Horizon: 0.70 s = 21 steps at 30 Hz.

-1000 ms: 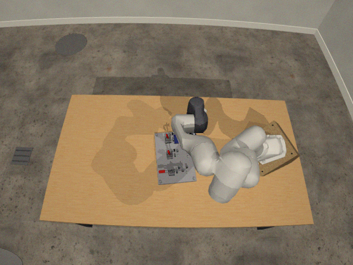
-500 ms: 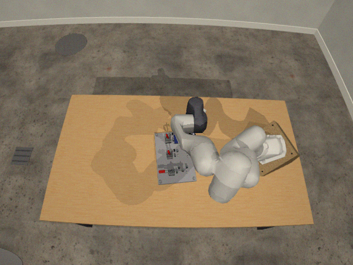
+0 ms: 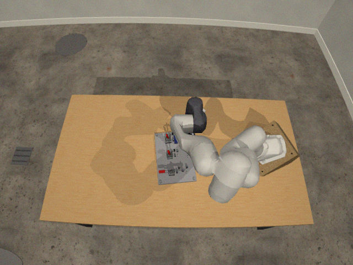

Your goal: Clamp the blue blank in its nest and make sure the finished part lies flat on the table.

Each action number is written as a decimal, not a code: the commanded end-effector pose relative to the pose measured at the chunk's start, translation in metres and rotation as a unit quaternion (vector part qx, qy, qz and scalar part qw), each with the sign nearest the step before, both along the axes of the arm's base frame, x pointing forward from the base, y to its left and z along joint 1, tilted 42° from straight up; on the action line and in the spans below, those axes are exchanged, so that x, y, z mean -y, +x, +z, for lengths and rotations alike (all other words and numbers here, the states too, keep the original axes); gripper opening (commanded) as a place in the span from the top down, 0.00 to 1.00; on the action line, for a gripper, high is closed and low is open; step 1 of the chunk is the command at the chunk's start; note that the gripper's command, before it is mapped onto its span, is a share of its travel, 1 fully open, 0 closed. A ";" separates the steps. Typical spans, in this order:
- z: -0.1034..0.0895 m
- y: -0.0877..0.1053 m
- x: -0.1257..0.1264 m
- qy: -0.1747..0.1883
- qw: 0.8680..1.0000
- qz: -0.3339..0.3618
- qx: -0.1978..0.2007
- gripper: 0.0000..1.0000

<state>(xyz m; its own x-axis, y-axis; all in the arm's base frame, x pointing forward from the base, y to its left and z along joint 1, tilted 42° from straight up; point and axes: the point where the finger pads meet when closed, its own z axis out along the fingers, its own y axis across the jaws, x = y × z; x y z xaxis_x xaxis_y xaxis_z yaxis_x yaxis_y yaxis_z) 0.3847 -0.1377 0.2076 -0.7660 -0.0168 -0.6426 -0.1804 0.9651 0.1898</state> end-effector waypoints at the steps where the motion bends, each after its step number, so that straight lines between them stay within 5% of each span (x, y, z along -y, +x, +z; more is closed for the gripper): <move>1: 0.001 0.002 0.000 0.003 1.000 -0.003 0.000 1.00; 21: 0.004 0.005 0.000 0.003 1.000 -0.003 0.000 1.00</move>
